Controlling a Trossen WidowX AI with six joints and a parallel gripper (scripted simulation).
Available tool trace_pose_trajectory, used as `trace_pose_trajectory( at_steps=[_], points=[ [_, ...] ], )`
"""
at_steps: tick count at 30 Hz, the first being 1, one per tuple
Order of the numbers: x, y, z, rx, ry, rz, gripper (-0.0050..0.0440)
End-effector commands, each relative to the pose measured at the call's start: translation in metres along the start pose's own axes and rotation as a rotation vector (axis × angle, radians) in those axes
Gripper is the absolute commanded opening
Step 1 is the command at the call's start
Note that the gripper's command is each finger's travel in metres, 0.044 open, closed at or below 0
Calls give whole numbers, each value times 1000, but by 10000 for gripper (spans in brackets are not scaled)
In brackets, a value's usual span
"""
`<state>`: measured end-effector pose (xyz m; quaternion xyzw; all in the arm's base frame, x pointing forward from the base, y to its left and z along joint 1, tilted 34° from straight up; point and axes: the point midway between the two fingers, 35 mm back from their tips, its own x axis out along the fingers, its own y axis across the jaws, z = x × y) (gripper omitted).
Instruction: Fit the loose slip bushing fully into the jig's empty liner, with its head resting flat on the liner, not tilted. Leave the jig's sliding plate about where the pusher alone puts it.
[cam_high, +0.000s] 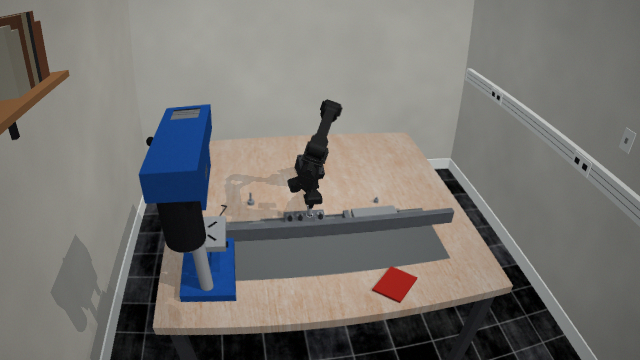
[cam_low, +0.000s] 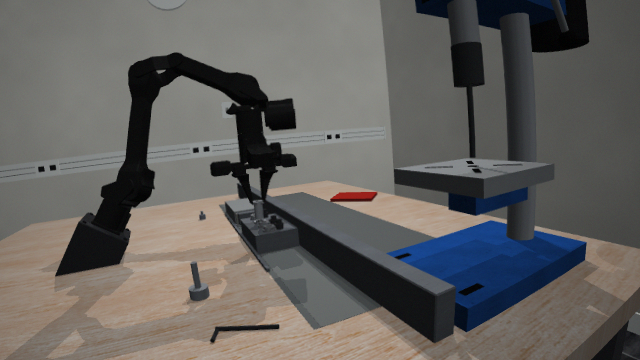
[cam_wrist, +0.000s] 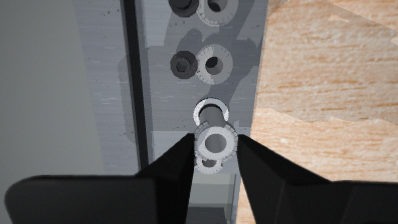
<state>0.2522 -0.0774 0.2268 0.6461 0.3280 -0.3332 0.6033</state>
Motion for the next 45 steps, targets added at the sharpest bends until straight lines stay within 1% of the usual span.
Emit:
trace_pose_trajectory(
  at_steps=[1,13,45],
  points=[
    [-6,4,0,-5,-8,20,-50],
    [-5,6,2,-6,-8,20,-50],
    [-6,0,-2,-4,-8,20,-50]
  ],
)
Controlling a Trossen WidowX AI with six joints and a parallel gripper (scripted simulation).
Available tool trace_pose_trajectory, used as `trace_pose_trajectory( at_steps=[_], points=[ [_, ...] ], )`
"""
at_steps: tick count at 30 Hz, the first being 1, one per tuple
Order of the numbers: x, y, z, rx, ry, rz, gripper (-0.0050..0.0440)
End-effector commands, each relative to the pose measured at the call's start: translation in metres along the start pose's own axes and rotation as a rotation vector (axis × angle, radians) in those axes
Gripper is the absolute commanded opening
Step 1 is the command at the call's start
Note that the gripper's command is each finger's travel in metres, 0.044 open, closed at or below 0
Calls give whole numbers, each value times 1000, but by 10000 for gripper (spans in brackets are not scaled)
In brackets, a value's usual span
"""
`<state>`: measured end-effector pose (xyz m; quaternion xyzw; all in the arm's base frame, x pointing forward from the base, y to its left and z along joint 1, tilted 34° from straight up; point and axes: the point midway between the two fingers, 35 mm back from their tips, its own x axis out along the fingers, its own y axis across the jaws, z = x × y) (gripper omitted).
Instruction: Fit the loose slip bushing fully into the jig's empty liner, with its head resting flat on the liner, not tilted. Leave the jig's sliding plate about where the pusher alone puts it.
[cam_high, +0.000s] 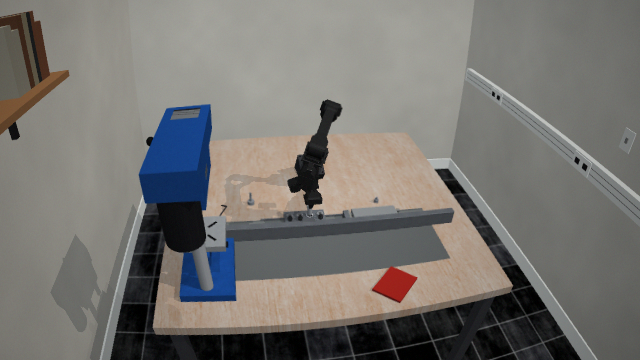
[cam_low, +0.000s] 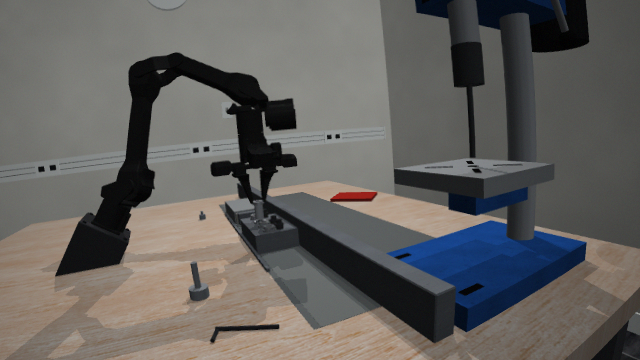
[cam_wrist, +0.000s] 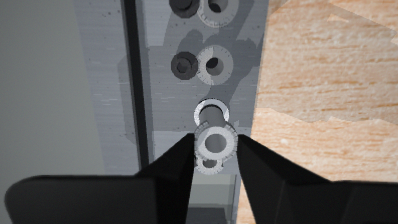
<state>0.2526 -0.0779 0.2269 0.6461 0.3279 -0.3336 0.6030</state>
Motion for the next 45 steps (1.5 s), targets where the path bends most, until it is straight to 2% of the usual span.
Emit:
trace_pose_trajectory(
  at_steps=[1,45],
  points=[
    [-6,0,-3,-6,-7,20,-50],
    [-6,3,0,-6,-7,21,-50]
  ],
)
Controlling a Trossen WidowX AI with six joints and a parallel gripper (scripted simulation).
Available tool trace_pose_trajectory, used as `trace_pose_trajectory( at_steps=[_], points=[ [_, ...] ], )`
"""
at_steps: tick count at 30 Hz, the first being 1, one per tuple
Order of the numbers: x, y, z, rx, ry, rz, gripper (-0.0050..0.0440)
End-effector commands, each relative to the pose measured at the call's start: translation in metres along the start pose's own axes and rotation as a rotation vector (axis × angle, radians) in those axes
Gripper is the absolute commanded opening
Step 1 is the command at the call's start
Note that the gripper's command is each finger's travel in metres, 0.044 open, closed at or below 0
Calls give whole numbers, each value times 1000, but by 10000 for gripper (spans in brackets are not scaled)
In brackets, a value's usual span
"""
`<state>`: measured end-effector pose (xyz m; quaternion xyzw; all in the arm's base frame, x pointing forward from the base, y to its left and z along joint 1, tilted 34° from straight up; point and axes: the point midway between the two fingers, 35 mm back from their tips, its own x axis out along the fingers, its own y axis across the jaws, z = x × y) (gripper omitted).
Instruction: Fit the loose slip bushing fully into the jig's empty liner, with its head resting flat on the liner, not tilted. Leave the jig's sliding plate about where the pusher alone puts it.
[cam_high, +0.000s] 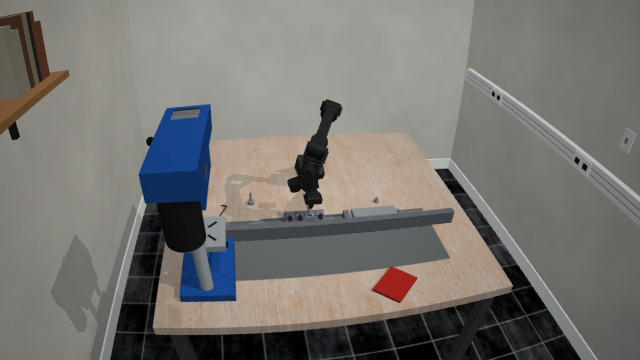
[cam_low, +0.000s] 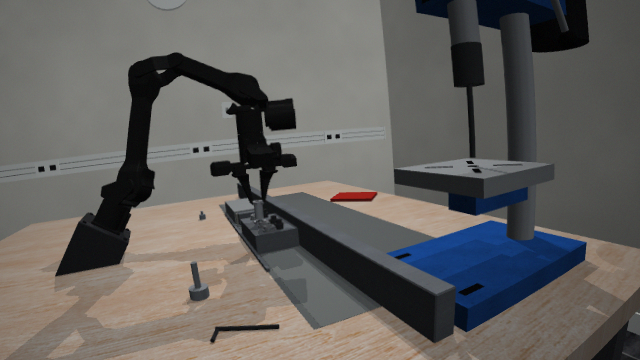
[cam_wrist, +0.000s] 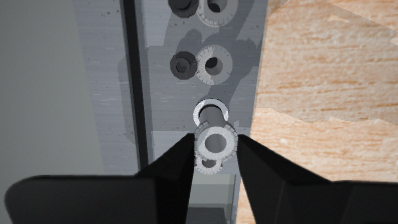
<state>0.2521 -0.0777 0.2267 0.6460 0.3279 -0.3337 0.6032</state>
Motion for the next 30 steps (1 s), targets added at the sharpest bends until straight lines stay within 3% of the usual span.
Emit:
trace_pose_trajectory(
  at_steps=[1,30],
  points=[
    [-6,4,0,-6,-7,21,-50],
    [-5,0,-1,-6,-6,19,-50]
  ],
)
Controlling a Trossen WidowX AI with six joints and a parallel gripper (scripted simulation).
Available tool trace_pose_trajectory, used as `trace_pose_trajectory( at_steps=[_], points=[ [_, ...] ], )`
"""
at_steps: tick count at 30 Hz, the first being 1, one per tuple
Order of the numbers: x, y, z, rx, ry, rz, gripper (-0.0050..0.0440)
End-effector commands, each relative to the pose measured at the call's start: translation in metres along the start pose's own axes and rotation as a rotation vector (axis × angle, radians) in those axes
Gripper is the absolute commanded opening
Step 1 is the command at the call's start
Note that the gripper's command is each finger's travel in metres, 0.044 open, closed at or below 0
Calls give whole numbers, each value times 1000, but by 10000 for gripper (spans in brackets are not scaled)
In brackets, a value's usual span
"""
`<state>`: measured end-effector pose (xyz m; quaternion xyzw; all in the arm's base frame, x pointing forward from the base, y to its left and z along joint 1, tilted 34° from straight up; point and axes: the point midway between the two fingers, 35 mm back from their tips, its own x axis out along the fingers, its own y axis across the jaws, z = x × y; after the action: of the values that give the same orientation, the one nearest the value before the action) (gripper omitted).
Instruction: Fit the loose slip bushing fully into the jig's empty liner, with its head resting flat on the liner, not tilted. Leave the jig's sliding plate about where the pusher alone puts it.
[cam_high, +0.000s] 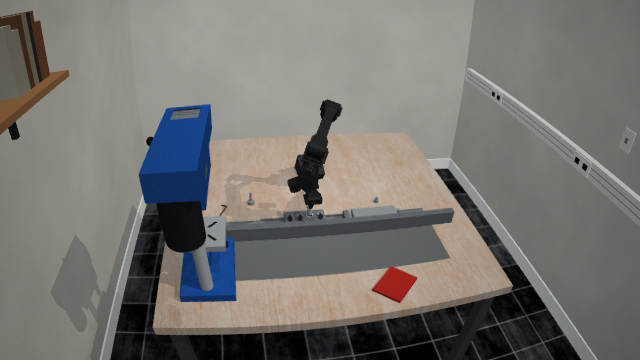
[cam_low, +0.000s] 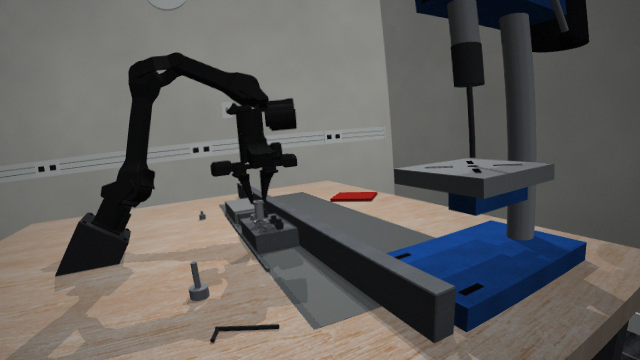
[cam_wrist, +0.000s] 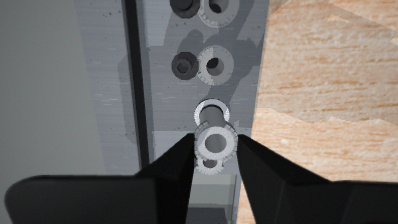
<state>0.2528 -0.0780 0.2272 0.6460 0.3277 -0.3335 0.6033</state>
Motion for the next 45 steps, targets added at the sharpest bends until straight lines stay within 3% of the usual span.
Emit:
trace_pose_trajectory(
  at_steps=[1,31,45],
  points=[
    [-5,-1,-1,-5,-6,17,-50],
    [-6,2,-2,-8,-11,28,-50],
    [7,-1,-1,0,-1,1,-50]
  ],
)
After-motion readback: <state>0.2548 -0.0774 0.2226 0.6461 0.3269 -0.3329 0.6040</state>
